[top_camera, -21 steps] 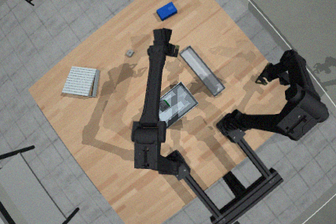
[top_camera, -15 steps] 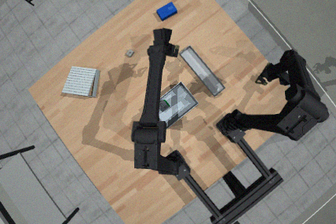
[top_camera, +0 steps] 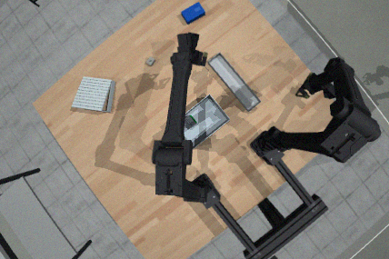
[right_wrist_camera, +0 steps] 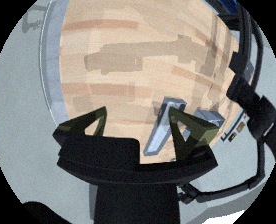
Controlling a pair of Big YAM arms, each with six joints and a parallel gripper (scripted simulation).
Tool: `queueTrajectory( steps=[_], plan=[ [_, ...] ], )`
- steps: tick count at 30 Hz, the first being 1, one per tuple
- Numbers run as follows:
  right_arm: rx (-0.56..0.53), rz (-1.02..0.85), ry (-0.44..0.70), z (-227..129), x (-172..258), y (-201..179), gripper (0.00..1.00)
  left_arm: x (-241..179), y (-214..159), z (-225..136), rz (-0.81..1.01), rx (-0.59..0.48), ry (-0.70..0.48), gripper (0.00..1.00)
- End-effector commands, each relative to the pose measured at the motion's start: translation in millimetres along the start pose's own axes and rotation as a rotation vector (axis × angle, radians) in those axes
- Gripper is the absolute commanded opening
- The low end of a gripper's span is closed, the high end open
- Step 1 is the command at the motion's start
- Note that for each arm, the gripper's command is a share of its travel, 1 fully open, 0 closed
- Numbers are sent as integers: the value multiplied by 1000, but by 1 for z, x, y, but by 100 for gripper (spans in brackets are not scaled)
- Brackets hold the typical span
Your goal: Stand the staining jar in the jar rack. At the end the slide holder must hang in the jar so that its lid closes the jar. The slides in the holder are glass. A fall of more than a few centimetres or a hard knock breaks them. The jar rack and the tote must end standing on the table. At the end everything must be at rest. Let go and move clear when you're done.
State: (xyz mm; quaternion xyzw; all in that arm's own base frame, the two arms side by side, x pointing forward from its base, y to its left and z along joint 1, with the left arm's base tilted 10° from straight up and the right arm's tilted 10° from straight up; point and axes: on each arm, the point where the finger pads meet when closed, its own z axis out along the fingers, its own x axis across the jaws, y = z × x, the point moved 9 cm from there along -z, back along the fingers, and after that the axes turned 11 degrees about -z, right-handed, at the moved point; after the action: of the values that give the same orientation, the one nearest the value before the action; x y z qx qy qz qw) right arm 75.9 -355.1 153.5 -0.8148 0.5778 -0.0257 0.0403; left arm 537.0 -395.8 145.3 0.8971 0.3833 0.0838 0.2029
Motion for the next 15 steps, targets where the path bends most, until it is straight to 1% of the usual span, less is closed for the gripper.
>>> queueTrajectory(
  steps=[1, 6, 11, 13, 15],
  plan=[
    [-13, -127, 23, -3, 0, -17, 100, -19, 0, -30, -16, -13, 0, 100],
    [-41, -401, 53, 1, 0, -67, 100, -45, -4, -94, -38, -53, 35, 100],
    [-64, -610, 88, 2, -1, -110, 100, -59, -14, -132, -45, -76, 58, 100],
    [-64, -610, 88, 2, -1, -110, 100, -59, -14, -132, -45, -76, 58, 100],
    [-71, -697, 100, 3, -3, -126, 100, -69, -18, -160, -56, -102, 71, 100]
  ],
)
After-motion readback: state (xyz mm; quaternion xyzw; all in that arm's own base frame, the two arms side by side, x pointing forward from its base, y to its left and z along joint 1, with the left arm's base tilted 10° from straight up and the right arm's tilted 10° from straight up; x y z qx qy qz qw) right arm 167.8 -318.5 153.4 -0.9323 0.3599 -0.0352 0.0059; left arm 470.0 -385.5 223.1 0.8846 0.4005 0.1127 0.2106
